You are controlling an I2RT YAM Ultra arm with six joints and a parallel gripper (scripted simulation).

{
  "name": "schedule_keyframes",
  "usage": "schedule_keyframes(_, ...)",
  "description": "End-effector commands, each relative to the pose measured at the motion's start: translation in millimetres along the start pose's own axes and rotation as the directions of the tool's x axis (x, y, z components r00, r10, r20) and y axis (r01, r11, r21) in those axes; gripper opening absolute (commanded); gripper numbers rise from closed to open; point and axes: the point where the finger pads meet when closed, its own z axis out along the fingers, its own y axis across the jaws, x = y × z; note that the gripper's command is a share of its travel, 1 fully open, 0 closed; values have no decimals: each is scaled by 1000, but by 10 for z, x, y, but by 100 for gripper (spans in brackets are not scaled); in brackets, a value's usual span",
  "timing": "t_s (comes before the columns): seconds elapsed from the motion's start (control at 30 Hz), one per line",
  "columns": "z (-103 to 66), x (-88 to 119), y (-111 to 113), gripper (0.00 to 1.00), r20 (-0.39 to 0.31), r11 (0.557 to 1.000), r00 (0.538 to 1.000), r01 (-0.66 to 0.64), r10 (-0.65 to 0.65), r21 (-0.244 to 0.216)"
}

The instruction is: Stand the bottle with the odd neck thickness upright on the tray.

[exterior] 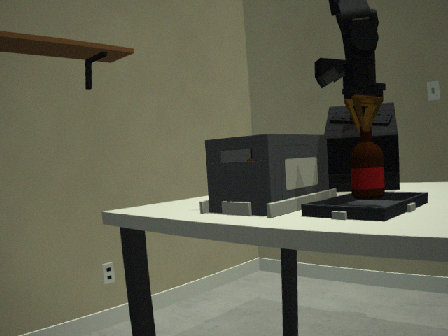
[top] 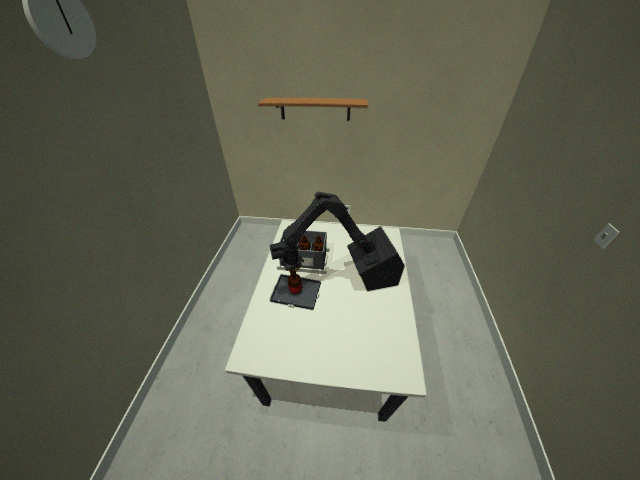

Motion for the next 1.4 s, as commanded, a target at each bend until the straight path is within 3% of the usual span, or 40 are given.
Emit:
schedule_keyframes(0.0, 14, 10, 3, 0, 11, 1000, 1000, 1, -1, -4)
schedule_keyframes(0.2, -70, -23, 58, 0, 21, 999, 1000, -3, 4, -32)
schedule_keyframes(0.6, 48, 15, -9, 0, 12, 1000, 1000, 1, -1, -4)
schedule_keyframes(0.8, 4, -16, 49, 0, 20, 1000, 1000, -3, 3, -27)
schedule_keyframes(0.97, 142, 27, -22, 0, 8, 1000, 1000, 2, -2, 7)
schedule_keyframes(1.13, 43, -10, 34, 0, 20, 1000, 1000, -3, 3, -25)
schedule_keyframes(1.17, -40, -66, 153, 0, 32, 998, 999, -8, 10, -60)
schedule_keyframes(1.37, 139, 3, 27, 0, 15, 1000, 1000, -1, 1, -11)
